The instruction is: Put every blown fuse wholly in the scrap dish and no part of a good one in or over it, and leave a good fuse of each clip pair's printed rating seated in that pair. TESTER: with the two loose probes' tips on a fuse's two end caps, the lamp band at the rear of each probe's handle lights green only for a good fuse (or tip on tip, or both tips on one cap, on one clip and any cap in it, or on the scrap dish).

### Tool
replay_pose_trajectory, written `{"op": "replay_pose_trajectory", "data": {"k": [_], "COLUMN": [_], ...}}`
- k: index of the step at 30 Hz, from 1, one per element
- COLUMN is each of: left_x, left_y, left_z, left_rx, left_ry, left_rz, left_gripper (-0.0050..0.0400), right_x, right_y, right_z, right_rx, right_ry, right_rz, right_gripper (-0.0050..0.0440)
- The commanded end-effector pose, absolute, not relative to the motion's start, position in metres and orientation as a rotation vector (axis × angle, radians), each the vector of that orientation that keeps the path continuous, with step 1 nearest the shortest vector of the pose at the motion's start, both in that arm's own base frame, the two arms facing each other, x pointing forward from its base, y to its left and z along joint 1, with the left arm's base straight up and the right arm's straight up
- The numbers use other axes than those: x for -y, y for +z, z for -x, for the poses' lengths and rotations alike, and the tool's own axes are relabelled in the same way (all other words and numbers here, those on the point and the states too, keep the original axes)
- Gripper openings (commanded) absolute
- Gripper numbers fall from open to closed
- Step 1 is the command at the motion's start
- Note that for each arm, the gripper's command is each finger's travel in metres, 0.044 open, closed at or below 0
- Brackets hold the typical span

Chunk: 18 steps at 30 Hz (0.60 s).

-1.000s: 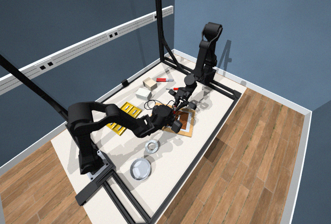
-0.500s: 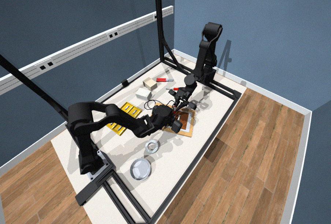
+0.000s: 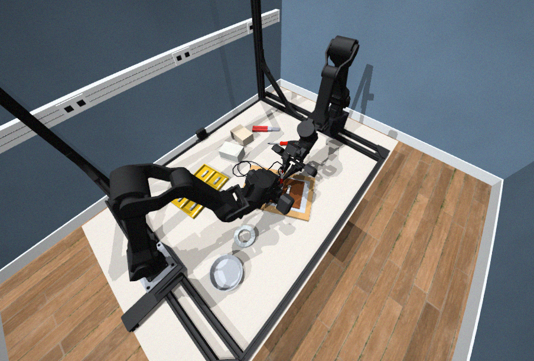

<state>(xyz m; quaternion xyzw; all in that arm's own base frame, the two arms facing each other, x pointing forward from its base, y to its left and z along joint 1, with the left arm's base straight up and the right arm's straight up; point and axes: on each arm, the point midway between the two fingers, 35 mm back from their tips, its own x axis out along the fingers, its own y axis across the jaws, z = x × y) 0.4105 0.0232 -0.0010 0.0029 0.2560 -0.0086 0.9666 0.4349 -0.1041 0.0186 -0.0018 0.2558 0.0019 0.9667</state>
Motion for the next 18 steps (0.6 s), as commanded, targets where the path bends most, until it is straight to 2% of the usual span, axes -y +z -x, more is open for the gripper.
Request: {"op": "replay_pose_trajectory", "data": {"k": [1,7,18], "left_x": [-0.023,-0.023,-0.023], "left_y": [0.003,0.004,0.024], "left_z": [-0.413,-0.411,-0.414], "left_rx": [-0.505,-0.509,-0.492], "left_ry": [-0.017,-0.017,-0.016], "left_rz": [-0.006,-0.005,-0.007], "left_gripper": [-0.0050,-0.0050,-0.0050], "right_x": [0.105,0.104,0.106], "right_y": [0.024,0.022,0.049], "right_z": [-0.437,-0.435,-0.441], "right_rx": [-0.503,-0.514,-0.482], "right_ry": [0.001,0.000,-0.003], "right_rz": [0.008,0.003,0.013], "right_gripper": [-0.0050,-0.0050,-0.0050]}}
